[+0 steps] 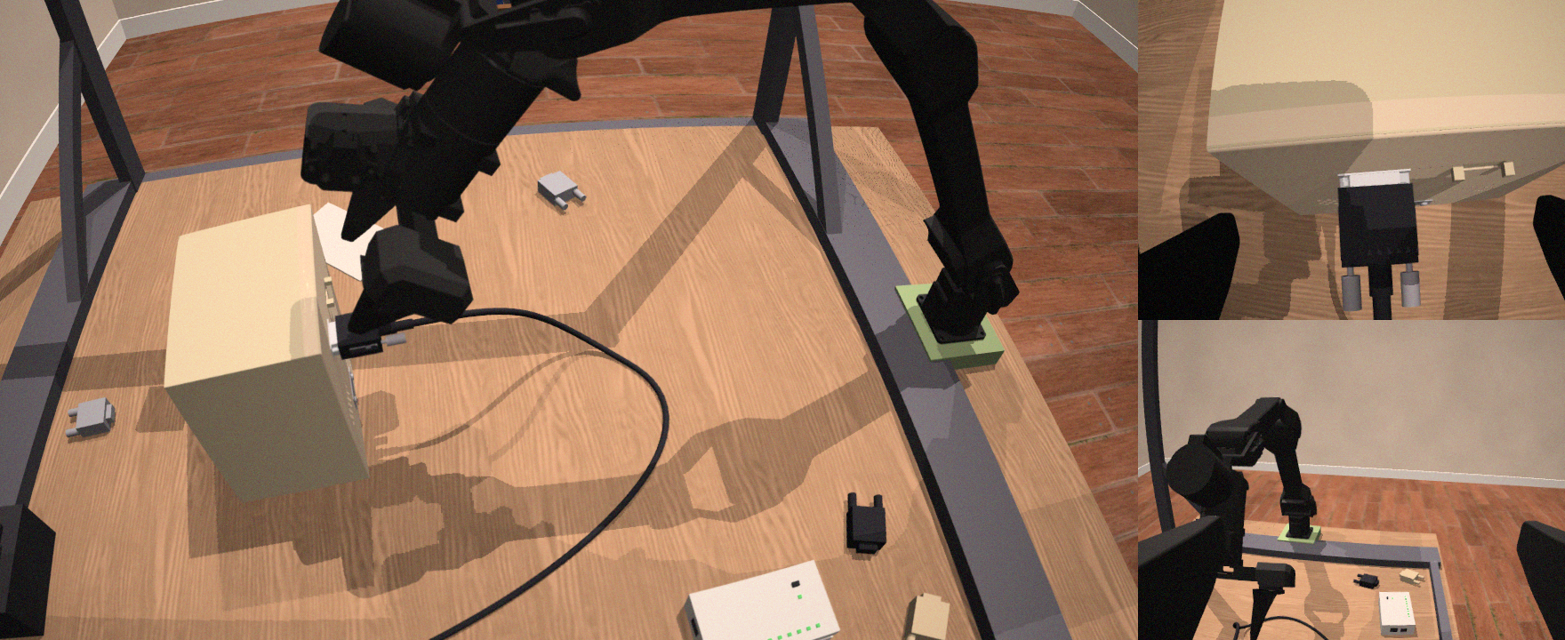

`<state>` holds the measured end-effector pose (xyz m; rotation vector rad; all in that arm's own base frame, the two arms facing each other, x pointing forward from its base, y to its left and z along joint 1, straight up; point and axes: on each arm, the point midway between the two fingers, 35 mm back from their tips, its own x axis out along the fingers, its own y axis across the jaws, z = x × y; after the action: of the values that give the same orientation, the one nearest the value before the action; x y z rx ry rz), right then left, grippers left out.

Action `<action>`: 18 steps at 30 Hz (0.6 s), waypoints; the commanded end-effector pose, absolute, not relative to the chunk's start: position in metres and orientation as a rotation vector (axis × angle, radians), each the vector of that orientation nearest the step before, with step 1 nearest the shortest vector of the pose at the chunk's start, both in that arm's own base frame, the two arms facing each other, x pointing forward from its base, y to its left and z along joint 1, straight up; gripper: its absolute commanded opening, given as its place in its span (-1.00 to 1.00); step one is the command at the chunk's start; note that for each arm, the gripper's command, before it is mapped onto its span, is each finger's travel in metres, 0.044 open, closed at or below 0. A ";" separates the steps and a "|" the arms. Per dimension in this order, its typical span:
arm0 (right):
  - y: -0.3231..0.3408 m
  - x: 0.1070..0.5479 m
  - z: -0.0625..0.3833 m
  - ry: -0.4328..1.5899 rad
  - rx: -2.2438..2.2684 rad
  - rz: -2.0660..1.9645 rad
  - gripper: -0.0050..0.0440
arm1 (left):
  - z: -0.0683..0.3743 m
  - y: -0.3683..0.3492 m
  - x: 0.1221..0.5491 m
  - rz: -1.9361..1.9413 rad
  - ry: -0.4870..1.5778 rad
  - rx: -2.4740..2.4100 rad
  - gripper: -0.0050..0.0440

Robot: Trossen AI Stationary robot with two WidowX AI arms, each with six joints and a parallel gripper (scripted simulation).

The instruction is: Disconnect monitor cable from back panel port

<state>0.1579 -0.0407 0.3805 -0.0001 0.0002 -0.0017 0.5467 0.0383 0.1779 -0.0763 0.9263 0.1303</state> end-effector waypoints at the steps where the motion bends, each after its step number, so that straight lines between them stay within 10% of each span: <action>1: -0.039 0.158 0.383 -0.001 -0.005 0.000 1.00 | 0.190 0.039 0.546 0.146 0.912 -0.076 1.00; 18: -0.039 0.158 0.383 -0.001 -0.005 0.000 1.00 | 0.170 0.040 0.548 0.146 0.912 -0.076 1.00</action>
<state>0.1579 -0.0407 0.3805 -0.0001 0.0002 -0.0017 0.5481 0.0395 0.1628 -0.0733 0.9375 0.1432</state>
